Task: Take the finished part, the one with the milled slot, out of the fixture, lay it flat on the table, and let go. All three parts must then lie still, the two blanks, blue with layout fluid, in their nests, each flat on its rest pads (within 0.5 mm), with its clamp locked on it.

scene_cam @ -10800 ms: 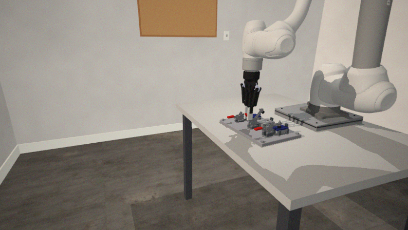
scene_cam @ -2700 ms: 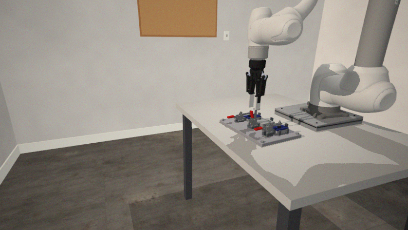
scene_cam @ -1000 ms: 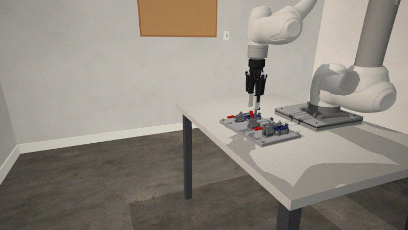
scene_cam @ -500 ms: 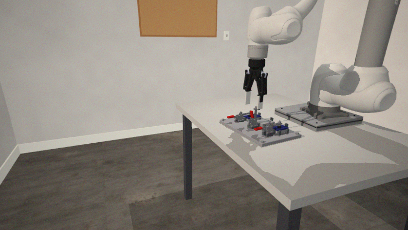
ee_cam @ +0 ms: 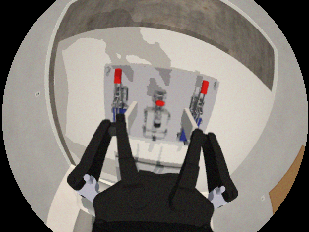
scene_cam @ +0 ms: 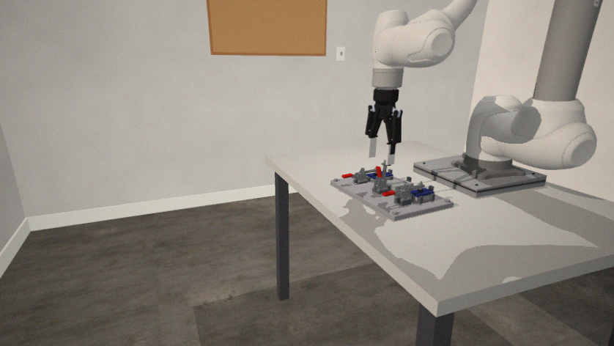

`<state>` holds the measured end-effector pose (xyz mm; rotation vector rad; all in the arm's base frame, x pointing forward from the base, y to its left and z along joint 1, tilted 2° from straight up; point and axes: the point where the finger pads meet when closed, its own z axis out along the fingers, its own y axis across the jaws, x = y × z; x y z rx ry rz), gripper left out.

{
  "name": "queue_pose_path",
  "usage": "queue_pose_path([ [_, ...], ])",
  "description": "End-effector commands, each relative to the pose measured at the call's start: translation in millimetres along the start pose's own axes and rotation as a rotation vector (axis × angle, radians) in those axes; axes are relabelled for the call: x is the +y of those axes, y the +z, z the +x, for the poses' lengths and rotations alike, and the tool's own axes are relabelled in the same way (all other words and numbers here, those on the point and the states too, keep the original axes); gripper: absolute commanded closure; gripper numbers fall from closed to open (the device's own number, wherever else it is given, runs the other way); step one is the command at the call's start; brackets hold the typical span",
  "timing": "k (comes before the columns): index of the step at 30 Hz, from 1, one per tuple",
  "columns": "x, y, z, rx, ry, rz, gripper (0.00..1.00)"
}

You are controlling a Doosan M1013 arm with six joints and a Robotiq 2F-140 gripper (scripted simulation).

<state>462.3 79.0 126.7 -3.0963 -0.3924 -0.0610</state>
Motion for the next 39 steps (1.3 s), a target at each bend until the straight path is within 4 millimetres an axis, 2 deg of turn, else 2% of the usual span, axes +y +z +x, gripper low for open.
queue_pose_path([
  [1,2,3,-2,-0.004,0.002,-0.003,0.42],
  [14,2,3,-17,-0.004,0.002,-0.003,0.42],
  [29,2,3,-64,-0.004,0.002,-0.004,0.42],
  [39,2,2,-80,-0.004,0.002,-0.004,0.42],
])
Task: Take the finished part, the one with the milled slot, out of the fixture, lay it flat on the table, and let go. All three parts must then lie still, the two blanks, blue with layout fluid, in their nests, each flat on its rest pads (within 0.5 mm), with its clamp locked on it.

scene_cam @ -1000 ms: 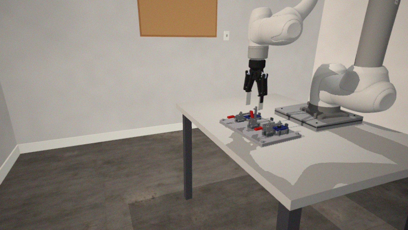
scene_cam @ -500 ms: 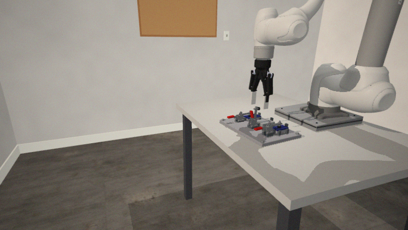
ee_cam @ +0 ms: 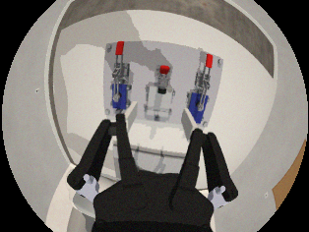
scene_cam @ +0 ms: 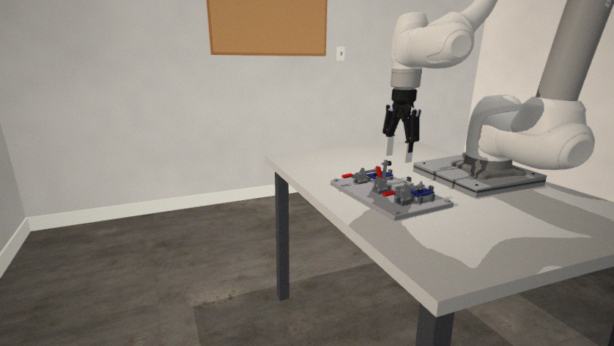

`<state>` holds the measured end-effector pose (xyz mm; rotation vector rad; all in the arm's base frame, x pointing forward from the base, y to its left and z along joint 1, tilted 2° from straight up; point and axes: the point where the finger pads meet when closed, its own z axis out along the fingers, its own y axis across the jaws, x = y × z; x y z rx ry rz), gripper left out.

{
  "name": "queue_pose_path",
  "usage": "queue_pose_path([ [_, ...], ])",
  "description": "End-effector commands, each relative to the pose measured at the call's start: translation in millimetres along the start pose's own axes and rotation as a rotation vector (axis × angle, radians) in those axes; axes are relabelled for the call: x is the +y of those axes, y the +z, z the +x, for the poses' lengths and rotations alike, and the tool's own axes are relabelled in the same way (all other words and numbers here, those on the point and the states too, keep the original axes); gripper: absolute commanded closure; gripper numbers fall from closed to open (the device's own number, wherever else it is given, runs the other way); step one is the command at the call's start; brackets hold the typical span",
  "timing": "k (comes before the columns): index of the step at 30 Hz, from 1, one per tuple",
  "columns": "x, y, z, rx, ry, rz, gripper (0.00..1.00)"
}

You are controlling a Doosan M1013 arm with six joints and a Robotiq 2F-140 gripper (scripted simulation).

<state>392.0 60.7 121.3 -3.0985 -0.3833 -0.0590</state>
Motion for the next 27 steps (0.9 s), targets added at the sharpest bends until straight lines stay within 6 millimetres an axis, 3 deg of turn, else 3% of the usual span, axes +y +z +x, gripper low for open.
queue_pose_path([
  [1,1,0,-8,-0.003,-0.004,-0.003,0.42],
  [15,1,1,-11,-0.003,-0.004,-0.003,0.42],
  [27,1,21,-11,-0.003,-0.004,-0.002,0.42],
])
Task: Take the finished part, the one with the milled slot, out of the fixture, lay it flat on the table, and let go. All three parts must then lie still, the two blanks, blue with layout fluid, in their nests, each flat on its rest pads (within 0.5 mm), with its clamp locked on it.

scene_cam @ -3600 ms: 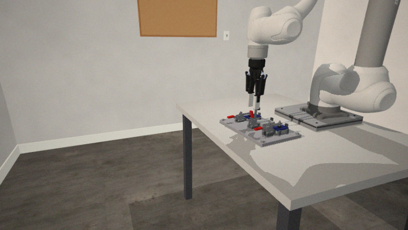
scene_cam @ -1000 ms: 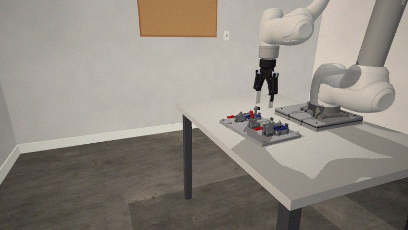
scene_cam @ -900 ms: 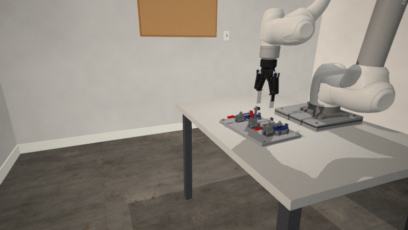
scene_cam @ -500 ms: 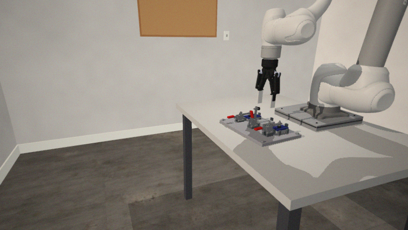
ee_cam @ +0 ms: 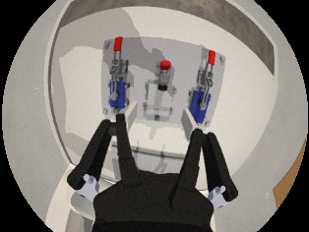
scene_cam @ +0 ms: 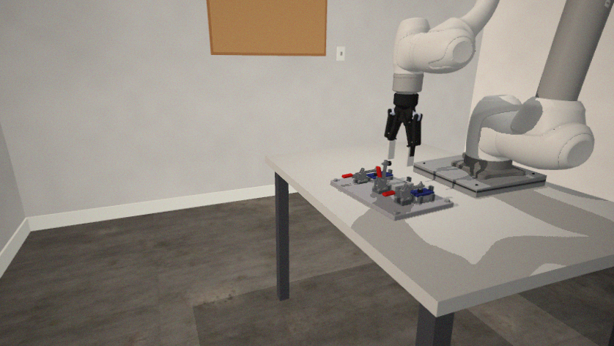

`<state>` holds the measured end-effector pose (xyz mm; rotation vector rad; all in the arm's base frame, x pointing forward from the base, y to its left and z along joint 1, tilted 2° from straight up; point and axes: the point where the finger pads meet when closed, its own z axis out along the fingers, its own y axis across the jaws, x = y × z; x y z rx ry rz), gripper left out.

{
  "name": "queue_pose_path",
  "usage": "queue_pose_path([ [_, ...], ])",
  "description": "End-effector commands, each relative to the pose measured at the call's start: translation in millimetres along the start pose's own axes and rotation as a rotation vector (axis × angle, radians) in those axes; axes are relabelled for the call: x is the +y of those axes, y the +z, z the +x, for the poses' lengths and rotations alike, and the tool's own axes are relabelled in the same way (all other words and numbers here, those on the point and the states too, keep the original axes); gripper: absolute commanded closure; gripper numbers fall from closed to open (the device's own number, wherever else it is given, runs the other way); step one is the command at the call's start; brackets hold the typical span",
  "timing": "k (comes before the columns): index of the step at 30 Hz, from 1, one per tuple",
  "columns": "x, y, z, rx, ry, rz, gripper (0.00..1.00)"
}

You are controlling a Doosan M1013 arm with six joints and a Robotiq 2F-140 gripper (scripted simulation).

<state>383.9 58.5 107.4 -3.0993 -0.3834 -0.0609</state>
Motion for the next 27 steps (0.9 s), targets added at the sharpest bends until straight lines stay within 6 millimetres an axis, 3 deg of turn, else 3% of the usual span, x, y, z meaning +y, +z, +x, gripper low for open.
queue_pose_path([
  [1,1,10,-2,-0.004,-0.004,-0.001,0.42],
  [13,1,38,-2,-0.004,-0.005,-0.001,0.42],
  [27,0,43,-3,-0.006,-0.006,0.0,0.42],
])
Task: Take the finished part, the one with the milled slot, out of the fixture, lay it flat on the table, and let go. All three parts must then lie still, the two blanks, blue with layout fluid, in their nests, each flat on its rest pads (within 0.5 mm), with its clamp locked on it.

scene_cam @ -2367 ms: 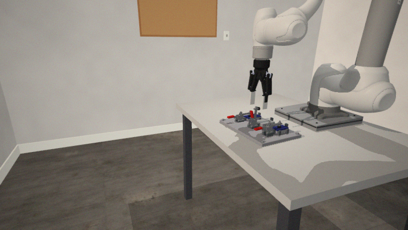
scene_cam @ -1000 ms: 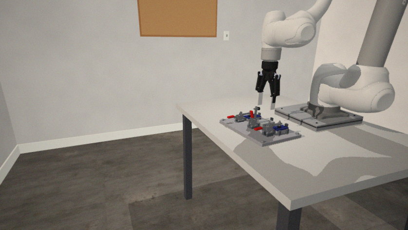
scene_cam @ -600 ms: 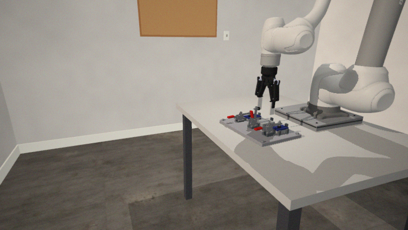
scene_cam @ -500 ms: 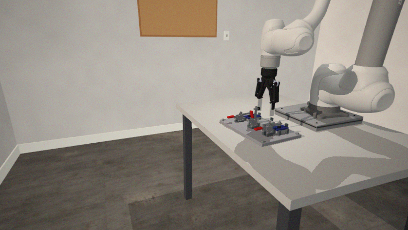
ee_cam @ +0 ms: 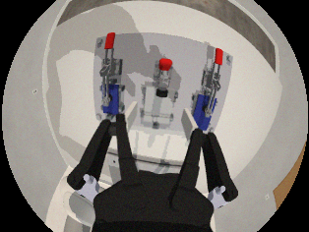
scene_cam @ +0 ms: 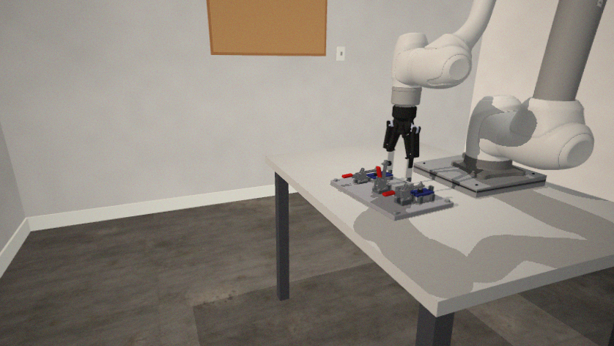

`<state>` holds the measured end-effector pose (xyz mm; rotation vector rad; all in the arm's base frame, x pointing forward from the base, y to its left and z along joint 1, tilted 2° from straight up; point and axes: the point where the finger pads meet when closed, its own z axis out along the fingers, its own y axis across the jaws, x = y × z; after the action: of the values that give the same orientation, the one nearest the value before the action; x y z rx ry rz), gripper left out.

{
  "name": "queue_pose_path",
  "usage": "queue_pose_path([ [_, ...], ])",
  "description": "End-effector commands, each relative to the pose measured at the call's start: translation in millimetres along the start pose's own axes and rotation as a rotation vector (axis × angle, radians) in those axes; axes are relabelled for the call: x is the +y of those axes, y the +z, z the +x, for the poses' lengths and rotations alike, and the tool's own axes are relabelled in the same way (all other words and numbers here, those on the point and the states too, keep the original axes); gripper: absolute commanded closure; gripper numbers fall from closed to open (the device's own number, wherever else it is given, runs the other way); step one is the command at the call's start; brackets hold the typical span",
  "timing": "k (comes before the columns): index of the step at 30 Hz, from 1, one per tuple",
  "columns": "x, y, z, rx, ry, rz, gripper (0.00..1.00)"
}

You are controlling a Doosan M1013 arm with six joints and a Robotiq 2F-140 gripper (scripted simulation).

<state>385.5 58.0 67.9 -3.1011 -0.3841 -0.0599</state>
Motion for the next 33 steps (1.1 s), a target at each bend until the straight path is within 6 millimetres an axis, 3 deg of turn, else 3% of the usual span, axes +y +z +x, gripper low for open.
queue_pose_path([
  [1,-1.7,3.7,-2.6,-0.005,-0.006,0.002,0.42],
  [33,-5.2,6.9,-4.6,-0.009,-0.006,0.01,0.42],
])
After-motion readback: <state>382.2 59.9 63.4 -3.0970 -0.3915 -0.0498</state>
